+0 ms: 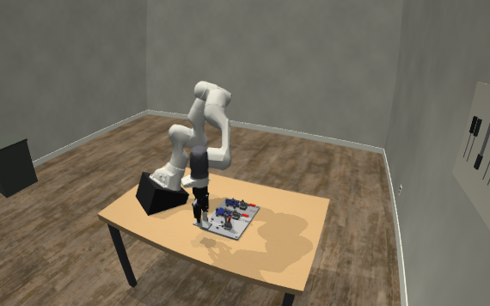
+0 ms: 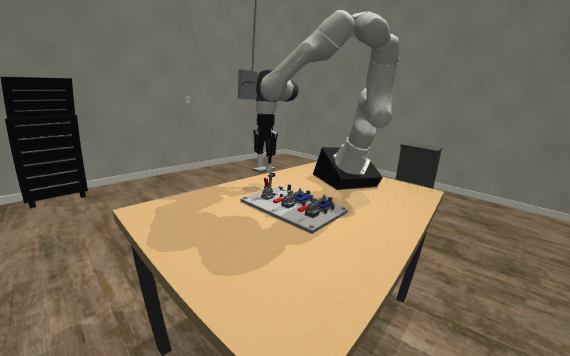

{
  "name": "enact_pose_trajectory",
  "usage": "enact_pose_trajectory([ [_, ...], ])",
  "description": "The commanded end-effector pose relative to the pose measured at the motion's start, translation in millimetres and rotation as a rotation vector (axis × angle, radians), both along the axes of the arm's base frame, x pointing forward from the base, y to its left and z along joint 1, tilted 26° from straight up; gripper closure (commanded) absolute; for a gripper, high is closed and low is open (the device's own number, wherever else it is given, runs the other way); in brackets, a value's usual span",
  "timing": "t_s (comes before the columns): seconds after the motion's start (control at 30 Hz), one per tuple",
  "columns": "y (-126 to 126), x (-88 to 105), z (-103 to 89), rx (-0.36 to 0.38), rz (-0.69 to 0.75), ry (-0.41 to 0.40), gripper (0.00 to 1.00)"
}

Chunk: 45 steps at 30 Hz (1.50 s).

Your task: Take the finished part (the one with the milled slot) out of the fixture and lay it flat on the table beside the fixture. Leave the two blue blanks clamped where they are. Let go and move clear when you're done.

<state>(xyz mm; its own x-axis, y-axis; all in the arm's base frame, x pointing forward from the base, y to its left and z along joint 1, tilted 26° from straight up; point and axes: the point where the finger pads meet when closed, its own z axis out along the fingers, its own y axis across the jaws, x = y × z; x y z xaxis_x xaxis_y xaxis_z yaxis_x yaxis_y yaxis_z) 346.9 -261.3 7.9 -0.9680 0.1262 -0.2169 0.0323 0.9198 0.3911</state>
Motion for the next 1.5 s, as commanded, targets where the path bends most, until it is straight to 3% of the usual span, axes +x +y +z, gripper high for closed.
enact_pose_trajectory([
  [0.0,0.4,1.8,-4.0,-0.004,0.004,-0.003,1.0],
  [0.83,19.9,14.7,-52.0,-0.004,0.004,-0.003,1.0],
  [1.47,27.6,19.9,-71.1,-0.004,0.004,-0.003,1.0],
])
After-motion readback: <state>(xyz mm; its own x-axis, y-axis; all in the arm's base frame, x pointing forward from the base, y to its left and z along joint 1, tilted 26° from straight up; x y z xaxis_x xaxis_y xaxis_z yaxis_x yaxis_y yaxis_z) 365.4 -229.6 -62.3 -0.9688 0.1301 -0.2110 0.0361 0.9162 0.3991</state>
